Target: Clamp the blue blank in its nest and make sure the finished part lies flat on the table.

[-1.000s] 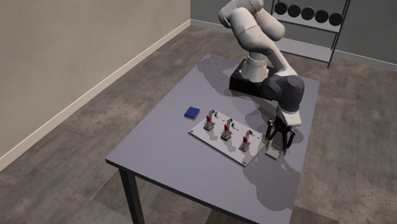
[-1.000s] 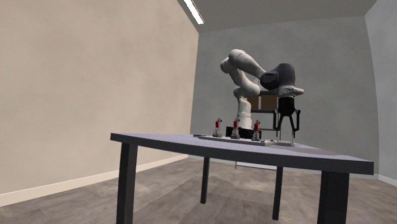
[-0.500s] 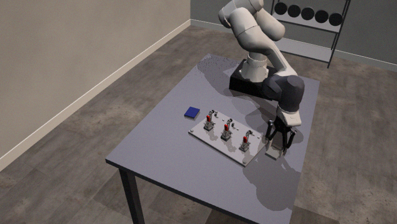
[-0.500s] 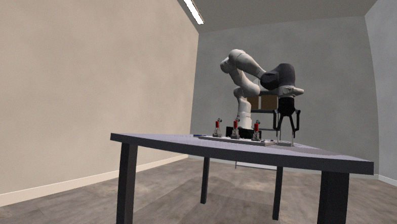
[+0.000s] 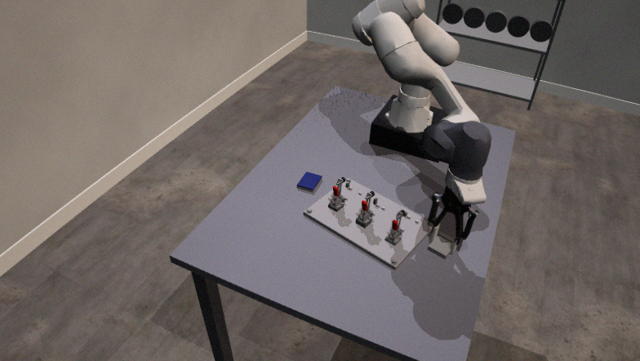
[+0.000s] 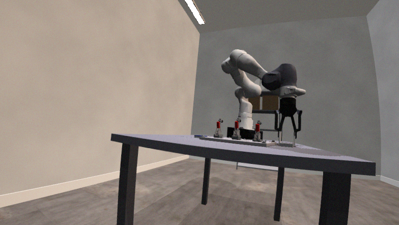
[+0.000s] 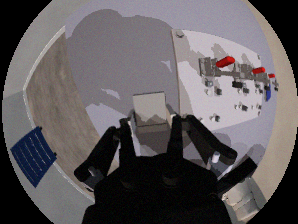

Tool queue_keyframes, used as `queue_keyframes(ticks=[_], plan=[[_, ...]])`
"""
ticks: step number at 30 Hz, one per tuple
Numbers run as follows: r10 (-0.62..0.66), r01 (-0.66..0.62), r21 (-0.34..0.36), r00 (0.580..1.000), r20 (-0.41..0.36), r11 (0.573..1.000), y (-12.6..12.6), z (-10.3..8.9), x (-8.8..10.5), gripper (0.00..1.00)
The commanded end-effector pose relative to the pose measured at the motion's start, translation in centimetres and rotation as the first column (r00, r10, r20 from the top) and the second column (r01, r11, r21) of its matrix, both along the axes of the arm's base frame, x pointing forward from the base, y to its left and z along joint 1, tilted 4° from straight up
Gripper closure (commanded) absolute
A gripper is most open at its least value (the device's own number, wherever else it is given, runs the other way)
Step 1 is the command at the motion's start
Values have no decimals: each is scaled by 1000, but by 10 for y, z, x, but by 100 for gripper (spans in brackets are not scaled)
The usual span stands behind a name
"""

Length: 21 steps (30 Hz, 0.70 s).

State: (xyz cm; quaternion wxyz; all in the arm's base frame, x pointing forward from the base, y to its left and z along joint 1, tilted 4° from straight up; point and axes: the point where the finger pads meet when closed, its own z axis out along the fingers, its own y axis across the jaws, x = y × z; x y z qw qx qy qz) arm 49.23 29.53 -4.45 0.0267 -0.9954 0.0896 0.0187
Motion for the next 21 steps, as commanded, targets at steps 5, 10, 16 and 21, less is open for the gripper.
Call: queue_keyframes(ticks=[5,10,16,21], plan=[[-5,5,3,1000,3,1000,2,1,2,100],[-5,5,3,1000,3,1000,2,1,2,100],[-5,5,3,1000,3,1000,2,1,2,100],[-5,5,3,1000,3,1000,2,1,2,46]])
